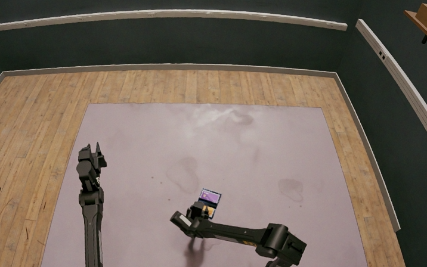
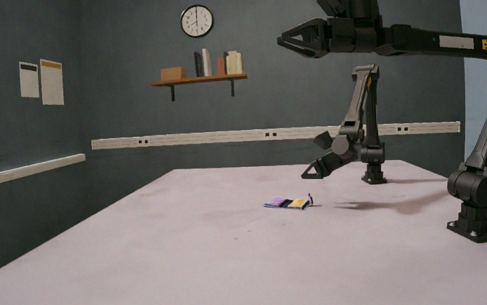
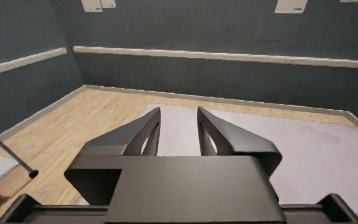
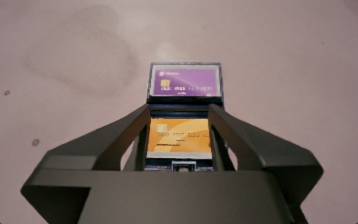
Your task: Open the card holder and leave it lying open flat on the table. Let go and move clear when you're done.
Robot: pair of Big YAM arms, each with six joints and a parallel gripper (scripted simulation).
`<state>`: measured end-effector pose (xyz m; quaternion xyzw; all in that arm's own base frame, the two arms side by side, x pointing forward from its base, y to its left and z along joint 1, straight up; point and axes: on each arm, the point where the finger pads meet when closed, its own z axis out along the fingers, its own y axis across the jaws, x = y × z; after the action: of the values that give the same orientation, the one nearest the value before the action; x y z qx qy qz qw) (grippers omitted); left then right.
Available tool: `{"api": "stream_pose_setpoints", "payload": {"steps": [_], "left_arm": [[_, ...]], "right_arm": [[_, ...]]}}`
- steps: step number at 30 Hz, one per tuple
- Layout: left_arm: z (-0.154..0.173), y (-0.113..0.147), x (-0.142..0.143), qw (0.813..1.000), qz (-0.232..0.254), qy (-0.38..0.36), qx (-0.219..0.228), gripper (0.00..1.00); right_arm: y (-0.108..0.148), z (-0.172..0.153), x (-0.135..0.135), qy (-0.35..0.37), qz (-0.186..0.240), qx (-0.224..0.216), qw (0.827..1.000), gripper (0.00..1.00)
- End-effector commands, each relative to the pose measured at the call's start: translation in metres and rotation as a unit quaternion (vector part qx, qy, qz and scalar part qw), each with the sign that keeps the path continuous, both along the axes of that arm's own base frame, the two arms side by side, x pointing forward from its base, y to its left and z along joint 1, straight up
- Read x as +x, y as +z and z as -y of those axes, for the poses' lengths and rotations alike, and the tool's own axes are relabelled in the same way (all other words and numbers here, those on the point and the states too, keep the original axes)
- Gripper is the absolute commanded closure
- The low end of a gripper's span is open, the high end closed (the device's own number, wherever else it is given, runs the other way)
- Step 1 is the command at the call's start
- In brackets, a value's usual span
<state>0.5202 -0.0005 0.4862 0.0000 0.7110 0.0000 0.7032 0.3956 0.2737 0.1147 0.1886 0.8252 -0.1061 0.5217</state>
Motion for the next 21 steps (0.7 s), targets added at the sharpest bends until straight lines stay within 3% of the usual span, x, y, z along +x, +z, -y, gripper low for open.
{"api": "stream_pose_setpoints", "payload": {"steps": [1, 4, 5, 21], "left_arm": [[0.000, 0.022, -0.001, 1.000, 0.019, 0.000, 0.000, 0.64], [0.000, 0.022, -0.001, 1.000, 0.019, 0.000, 0.000, 0.64], [0.000, 0.022, -0.001, 1.000, 0.019, 0.000, 0.000, 0.64], [0.000, 0.022, -0.001, 1.000, 0.019, 0.000, 0.000, 0.64]], "right_arm": [[0.008, -0.005, 0.016, -0.003, 0.006, 0.012, 1.000, 0.57], [0.006, -0.002, 0.016, -0.003, -0.001, 0.005, 1.000, 0.57], [0.027, -0.008, 0.023, -0.002, 0.015, 0.028, 0.999, 0.57], [0.066, 0.022, 0.073, 0.019, -0.004, 0.054, 0.998, 0.57]]}}
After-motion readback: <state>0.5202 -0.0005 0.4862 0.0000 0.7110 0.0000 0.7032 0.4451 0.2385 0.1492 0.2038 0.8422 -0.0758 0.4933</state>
